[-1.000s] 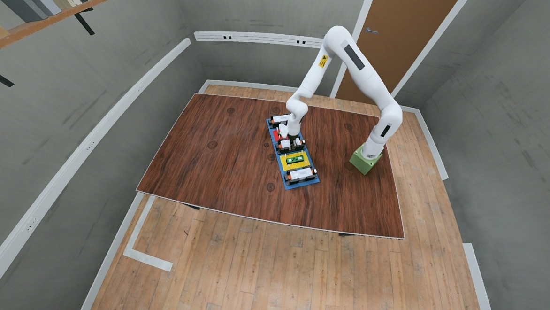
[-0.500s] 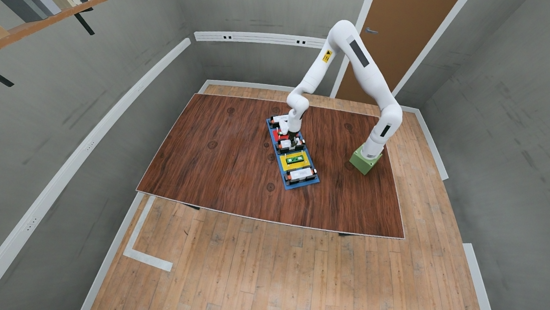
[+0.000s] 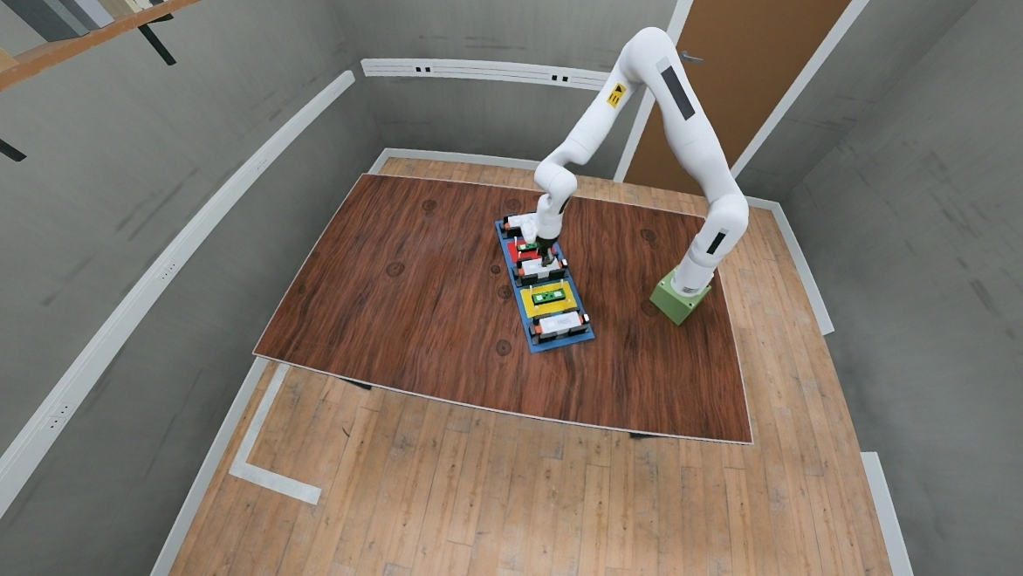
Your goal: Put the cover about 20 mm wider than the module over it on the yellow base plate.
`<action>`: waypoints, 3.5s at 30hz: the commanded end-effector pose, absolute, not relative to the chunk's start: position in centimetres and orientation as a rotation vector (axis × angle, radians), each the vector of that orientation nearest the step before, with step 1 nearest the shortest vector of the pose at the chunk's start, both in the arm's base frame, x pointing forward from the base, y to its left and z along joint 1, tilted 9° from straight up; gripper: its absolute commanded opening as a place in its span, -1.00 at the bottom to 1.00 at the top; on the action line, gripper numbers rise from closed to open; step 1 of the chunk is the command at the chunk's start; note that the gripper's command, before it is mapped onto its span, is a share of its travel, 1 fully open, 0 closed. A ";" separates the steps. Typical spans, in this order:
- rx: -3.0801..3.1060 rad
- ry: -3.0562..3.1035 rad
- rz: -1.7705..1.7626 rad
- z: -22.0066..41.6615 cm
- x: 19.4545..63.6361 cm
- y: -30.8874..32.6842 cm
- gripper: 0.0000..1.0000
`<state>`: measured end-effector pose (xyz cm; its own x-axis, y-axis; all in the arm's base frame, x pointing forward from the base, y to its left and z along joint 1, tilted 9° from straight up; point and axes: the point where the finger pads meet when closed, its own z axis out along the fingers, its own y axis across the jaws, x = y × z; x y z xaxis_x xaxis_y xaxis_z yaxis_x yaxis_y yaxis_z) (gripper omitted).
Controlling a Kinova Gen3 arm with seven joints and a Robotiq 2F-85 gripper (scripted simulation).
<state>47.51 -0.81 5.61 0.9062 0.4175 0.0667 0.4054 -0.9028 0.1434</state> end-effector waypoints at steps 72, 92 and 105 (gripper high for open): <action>2.943 0.638 0.146 5.7 47.5 -0.8 1.00; 2.943 0.638 0.146 5.5 47.6 -0.8 1.00; 2.943 0.638 0.146 4.7 47.7 -0.9 1.00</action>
